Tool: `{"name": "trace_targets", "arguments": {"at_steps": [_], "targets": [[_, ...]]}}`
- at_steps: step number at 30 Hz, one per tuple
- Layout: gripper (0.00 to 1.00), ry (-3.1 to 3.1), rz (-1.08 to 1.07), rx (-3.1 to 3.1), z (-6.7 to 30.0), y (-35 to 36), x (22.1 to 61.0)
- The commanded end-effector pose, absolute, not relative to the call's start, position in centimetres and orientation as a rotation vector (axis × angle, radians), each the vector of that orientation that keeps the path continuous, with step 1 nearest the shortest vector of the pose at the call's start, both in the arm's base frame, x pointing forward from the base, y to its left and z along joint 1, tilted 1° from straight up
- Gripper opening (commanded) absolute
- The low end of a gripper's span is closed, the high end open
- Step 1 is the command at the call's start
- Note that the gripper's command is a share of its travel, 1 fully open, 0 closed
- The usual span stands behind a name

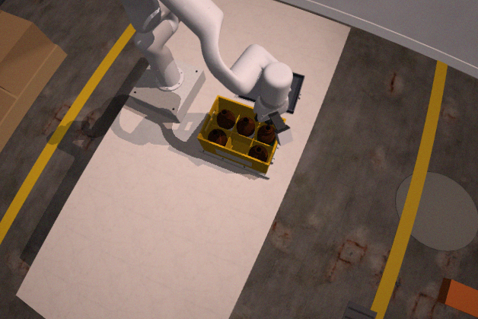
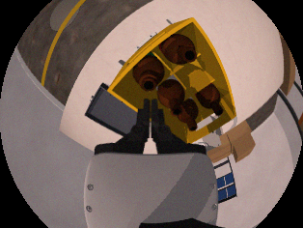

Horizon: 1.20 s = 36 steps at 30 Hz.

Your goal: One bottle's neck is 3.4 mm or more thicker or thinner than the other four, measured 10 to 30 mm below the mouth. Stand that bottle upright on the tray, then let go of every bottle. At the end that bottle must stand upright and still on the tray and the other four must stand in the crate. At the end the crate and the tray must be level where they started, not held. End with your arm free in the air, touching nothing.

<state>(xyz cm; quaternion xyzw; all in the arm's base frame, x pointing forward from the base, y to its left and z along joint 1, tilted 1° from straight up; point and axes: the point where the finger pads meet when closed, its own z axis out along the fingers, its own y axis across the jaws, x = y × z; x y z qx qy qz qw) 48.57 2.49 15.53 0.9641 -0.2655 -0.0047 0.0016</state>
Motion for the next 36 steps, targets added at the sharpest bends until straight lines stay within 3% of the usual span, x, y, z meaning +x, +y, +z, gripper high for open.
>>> {"name": "trace_targets", "arguments": {"at_steps": [1,12,27,34,35,36], "targets": [[0.00,-0.834,-0.008,3.027,15.7,2.5,48.7],[0.00,-0.834,-0.010,3.027,16.0,0.4,47.1],[0.00,-0.834,-0.017,3.029,15.8,-9.4,35.2],[0.00,-0.834,-0.018,3.029,15.6,-10.0,34.1],[0.65,-0.834,-0.018,3.029,15.6,-10.0,34.1],[0.65,-0.834,-0.018,3.029,15.6,-10.0,34.1]]}}
